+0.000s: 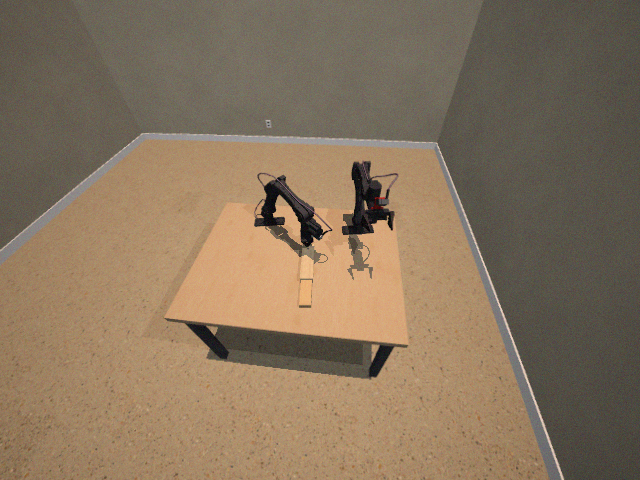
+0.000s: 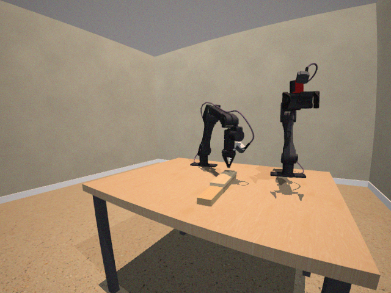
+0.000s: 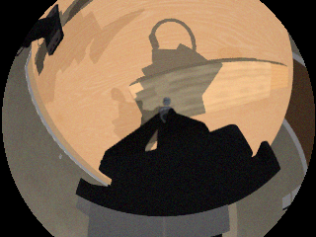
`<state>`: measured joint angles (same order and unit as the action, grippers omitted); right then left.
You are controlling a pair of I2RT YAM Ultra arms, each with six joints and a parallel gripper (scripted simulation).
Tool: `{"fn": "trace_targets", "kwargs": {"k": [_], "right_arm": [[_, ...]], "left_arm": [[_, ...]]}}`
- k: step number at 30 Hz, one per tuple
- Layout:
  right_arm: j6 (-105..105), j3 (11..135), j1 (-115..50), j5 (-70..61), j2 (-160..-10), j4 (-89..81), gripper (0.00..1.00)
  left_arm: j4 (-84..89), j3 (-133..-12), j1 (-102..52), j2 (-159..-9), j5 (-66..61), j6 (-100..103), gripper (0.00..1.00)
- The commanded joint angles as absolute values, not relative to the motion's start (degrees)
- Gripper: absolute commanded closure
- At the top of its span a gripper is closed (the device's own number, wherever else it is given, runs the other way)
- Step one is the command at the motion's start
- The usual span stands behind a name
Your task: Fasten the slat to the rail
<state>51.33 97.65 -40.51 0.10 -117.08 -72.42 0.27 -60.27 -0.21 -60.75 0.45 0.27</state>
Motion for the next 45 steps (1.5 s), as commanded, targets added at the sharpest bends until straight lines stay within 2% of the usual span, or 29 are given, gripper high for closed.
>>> {"fn": "trace_targets", "kwargs": {"k": [1,45], "right_arm": [[51.0,98.0,-40.9,0.0,-115.8,-71.5,0.88],[51.0,94.0,-40.9,0.0,-116.6,-66.6,0.88]], "left_arm": [[-0.3,-60.3,0.0,-59.9,0.0,0.0,0.00],[-0.3,-60.3,0.0,-59.9,0.0,0.0,0.00]]}}
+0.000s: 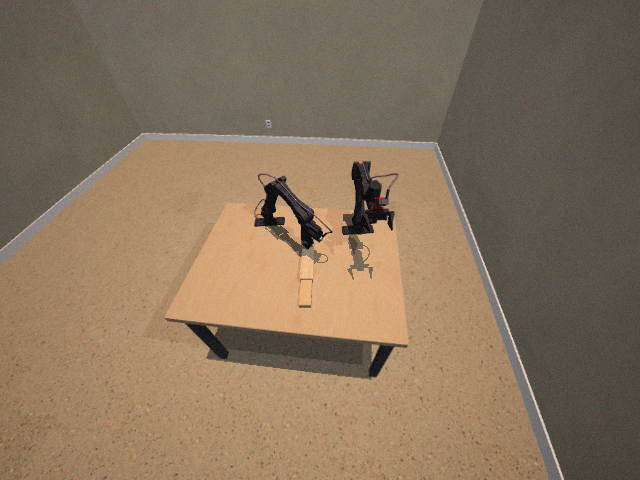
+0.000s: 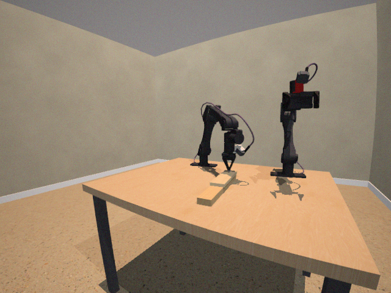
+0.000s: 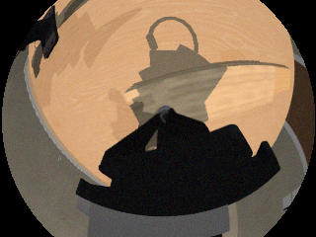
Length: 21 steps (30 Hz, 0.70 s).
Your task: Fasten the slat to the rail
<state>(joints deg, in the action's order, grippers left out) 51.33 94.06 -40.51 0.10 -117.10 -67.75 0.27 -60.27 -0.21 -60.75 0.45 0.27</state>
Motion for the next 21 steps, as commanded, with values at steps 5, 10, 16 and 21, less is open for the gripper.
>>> {"fn": "trace_targets", "kwargs": {"k": [5,10,16,21], "right_arm": [[51.0,95.2,-40.9,0.0,-116.4,-68.0,0.88],[51.0,96.3,-40.9,0.0,-116.2,-69.3,0.88],[51.0,97.1,-40.8,0.0,-115.9,-70.3,0.88],[52.0,97.7,-39.9,0.0,-115.8,-71.0,0.88]], "left_arm": [[-0.3,-60.3,0.0,-59.9,0.0,0.0,0.00],[-0.3,-60.3,0.0,-59.9,0.0,0.0,0.00],[-0.3,-60.3,0.0,-59.9,0.0,0.0,0.00],[-0.3,-60.3,0.0,-59.9,0.0,0.0,0.00]]}}
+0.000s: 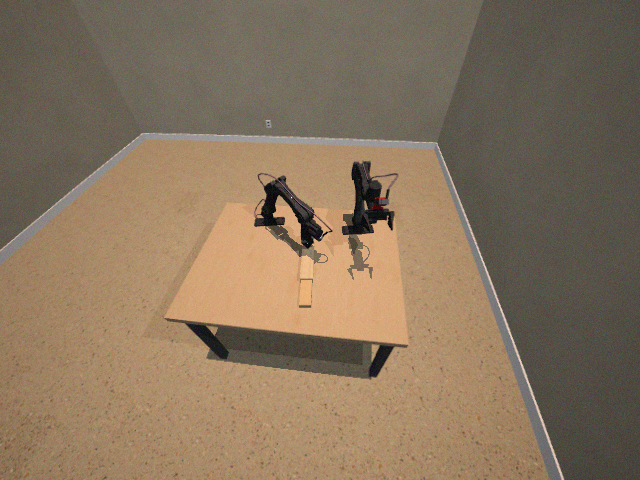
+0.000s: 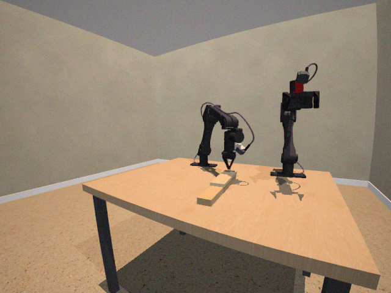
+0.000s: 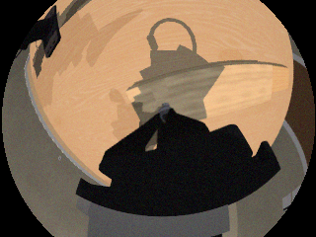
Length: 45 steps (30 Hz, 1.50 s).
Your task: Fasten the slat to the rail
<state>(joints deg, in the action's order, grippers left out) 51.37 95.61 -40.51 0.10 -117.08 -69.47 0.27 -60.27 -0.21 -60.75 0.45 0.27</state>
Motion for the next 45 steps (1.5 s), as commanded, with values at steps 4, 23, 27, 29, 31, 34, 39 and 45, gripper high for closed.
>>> {"fn": "trace_targets", "kwargs": {"k": [4,23,27,29,31,34,39,45], "right_arm": [[52.6,98.2,-39.2,0.0,-115.7,-71.6,0.88],[54.6,99.8,-37.5,0.0,-115.2,-73.4,0.88],[54.4,99.8,-37.5,0.0,-115.2,-73.4,0.88],[54.4,99.8,-37.5,0.0,-115.2,-73.4,0.88],[54.4,99.8,-37.5,0.0,-115.2,-73.4,0.88],[54.2,99.3,-37.7,0.0,-115.8,-72.7,0.88],[53.9,99.4,-38.0,0.0,-115.6,-72.9,0.88],[53.1,99.2,-38.7,0.0,-115.6,-72.9,0.88]], "left_arm": [[-0.3,-60.3,0.0,-59.9,0.0,0.0,0.00],[-0.3,-60.3,0.0,-59.9,0.0,0.0,0.00],[-0.3,-60.3,0.0,-59.9,0.0,0.0,0.00],[-0.3,-60.3,0.0,-59.9,0.0,0.0,0.00],[-0.3,-60.3,0.0,-59.9,0.0,0.0,0.00],[-0.3,-60.3,0.0,-59.9,0.0,0.0,0.00],[-0.3,-60.3,0.0,-59.9,0.0,0.0,0.00],[-0.3,-60.3,0.0,-59.9,0.0,0.0,0.00]]}}
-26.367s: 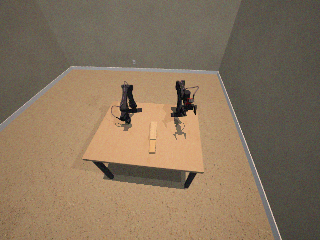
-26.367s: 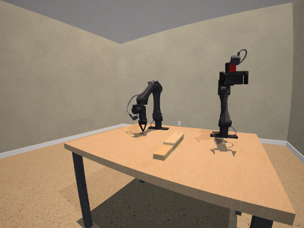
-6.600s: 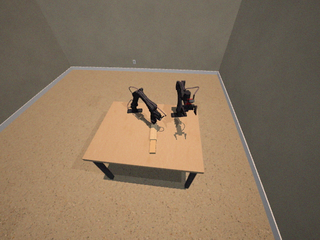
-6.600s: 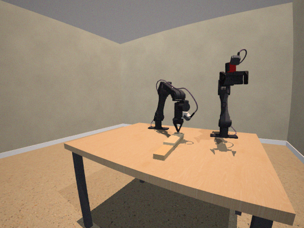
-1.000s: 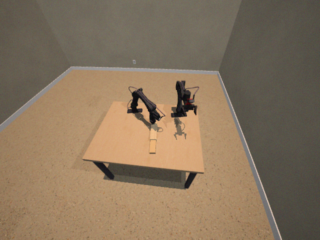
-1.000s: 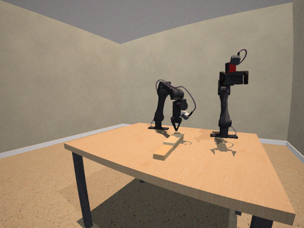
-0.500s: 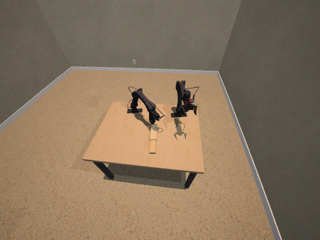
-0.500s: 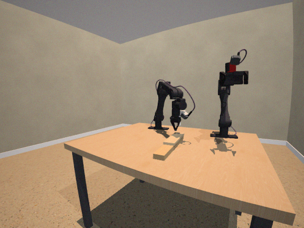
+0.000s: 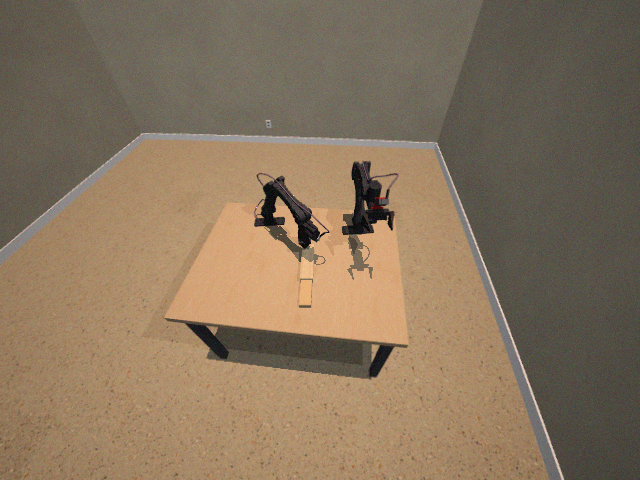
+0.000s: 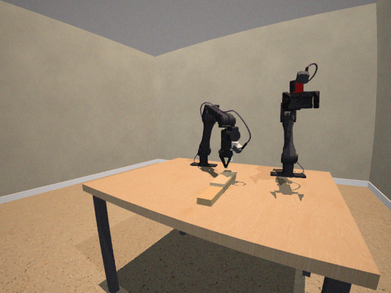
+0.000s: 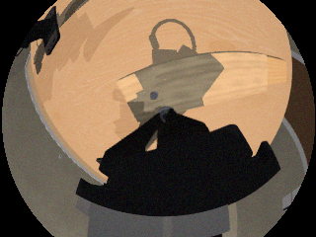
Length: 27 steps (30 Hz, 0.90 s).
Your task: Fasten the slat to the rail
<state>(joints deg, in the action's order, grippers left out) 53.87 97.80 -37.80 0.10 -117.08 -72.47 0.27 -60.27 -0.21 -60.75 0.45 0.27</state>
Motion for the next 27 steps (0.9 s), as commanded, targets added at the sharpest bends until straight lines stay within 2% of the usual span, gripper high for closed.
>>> {"fn": "trace_targets", "kwargs": {"k": [1,27], "right_arm": [[52.9,99.1,-38.9,0.0,-115.5,-72.9,0.88],[50.9,99.0,-41.0,0.0,-115.1,-72.6,0.88]], "left_arm": [[-0.3,-60.3,0.0,-59.9,0.0,0.0,0.00],[-0.3,-60.3,0.0,-59.9,0.0,0.0,0.00]]}}
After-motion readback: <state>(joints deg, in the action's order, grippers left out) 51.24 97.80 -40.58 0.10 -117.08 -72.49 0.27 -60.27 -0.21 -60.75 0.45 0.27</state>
